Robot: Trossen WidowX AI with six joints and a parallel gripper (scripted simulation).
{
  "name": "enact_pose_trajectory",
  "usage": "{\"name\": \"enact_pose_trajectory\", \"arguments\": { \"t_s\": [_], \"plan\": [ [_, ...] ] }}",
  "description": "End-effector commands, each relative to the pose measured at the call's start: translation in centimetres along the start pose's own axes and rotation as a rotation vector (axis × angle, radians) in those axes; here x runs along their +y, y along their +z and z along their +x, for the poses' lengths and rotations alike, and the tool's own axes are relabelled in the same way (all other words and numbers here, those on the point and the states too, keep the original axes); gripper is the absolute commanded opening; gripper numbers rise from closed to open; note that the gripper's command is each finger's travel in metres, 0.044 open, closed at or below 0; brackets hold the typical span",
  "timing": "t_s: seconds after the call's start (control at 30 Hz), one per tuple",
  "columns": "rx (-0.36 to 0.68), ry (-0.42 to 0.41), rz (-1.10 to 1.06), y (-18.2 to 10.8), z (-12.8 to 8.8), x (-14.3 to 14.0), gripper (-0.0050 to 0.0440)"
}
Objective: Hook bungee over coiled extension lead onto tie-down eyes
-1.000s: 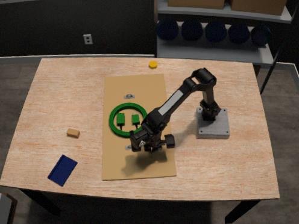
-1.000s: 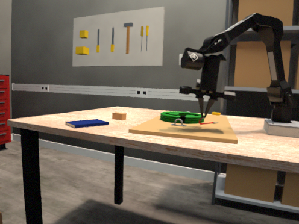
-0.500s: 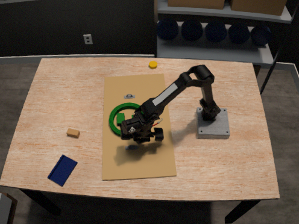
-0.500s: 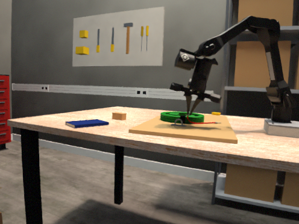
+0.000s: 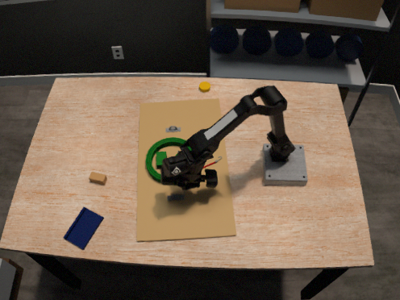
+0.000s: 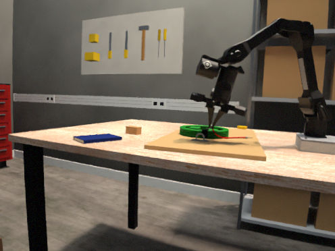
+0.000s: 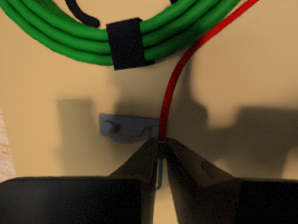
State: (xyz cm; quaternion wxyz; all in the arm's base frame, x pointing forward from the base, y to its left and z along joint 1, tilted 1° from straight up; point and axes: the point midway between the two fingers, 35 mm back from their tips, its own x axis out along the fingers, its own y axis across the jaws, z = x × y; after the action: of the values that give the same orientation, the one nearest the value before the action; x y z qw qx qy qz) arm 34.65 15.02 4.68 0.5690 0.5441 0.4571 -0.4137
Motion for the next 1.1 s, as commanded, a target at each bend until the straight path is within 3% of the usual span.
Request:
{"name": "enact_pose_trajectory", "arguments": {
  "t_s": [0.0, 0.9, 1.07],
  "plan": [
    [0.01, 0.022, 0.0, -0.3, -0.7, 0.5, -0.005],
    [0.011, 0.022, -0.006, -0.1, 3.1, -0.7, -0.005],
    [0.013, 0.031, -0.002, -0.1, 2.7, -0.5, -0.005]
  ]
}}
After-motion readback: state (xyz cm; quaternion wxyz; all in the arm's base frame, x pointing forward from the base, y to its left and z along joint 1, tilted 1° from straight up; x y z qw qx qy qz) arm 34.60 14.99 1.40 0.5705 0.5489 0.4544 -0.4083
